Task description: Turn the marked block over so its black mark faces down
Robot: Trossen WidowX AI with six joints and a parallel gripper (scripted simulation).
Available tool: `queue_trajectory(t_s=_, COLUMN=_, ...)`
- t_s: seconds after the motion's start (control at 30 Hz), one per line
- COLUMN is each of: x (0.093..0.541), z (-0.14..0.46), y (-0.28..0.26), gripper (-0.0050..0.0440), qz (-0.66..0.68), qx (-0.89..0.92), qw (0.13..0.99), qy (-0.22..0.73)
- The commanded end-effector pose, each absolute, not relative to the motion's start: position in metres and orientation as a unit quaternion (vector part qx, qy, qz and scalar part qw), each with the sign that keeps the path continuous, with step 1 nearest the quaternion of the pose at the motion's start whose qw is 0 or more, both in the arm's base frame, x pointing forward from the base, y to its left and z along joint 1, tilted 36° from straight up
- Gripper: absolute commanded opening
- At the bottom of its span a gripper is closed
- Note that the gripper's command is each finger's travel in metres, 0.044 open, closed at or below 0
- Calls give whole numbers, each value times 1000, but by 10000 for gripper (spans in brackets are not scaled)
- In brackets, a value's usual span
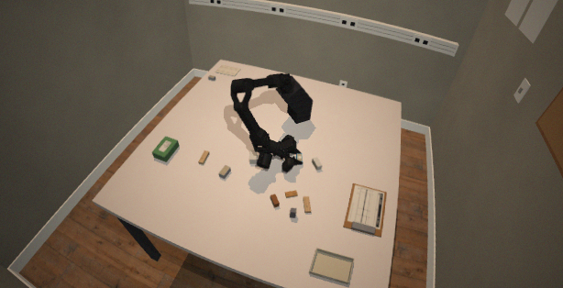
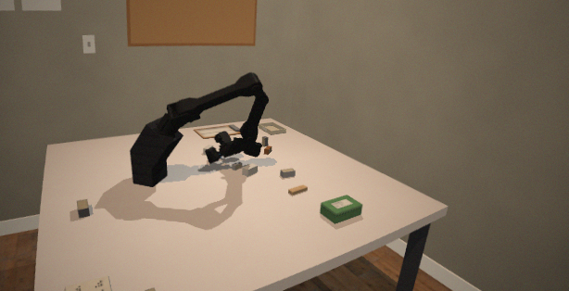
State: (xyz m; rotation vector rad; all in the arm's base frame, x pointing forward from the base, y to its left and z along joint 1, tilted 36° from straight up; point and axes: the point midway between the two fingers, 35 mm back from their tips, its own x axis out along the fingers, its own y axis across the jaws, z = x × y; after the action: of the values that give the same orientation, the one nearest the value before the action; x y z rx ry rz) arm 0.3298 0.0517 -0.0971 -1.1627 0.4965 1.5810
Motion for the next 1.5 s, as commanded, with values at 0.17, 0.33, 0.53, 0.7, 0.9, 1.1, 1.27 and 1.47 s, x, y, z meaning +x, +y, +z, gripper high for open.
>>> queue_trajectory(t_s=0.17, x=331, z=-97, y=51, gripper=440, qz=662, qx=-490, qw=529, qy=206)
queue_trajectory(t_s=0.33, x=331, z=-97, y=51, gripper=440, qz=662, qx=-490, qw=529, qy=206)
queue_trajectory(t_s=0.53, x=331, z=-97, y=51, gripper=440, qz=662, qx=-490, qw=529, qy=206)
queue_trajectory(t_s=0.7, x=331, z=-97, y=51, gripper=440, qz=662, qx=-490, qw=529, qy=206)
queue_trajectory(t_s=0.9, x=331, z=-97, y=51, gripper=440, qz=662, qx=-490, qw=529, qy=206)
queue_trajectory(t_s=1.1, x=331, z=-97, y=51, gripper=440, qz=662, qx=-490, qw=529, qy=206)
queue_trajectory(t_s=1.27, x=331, z=-97, y=51, gripper=440, qz=661, qx=-490, qw=529, qy=206)
queue_trajectory(t_s=1.47, x=332, z=-90, y=55, gripper=440, qz=657, qx=-495, qw=531, qy=203)
